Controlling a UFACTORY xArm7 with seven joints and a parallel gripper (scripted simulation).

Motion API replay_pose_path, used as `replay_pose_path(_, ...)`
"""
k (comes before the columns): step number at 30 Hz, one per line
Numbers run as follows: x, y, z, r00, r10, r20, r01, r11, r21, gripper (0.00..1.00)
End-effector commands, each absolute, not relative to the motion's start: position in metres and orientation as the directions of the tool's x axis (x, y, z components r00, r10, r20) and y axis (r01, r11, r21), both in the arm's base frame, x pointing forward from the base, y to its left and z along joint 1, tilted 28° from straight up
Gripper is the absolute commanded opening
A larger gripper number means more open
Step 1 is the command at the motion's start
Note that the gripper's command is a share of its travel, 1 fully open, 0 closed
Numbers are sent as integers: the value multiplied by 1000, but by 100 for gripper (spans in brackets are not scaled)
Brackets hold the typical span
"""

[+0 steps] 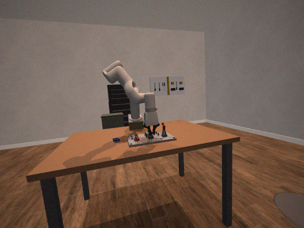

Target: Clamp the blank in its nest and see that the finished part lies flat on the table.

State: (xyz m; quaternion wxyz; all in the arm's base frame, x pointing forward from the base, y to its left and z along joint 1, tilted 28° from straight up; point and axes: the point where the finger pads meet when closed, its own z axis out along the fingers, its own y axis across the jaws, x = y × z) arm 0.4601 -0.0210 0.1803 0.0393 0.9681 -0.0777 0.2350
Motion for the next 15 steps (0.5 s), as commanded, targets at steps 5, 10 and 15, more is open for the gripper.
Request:
replay_pose_path(5, 456, -20, 183, 877, -131, 463, -168, -985, 40, 0)
replay_pose_path(10, 453, -19, 184, 877, -131, 463, -168, -985, 39, 0)
replay_pose_path(15, 449, -18, 185, 877, -131, 463, -168, -985, 40, 0)
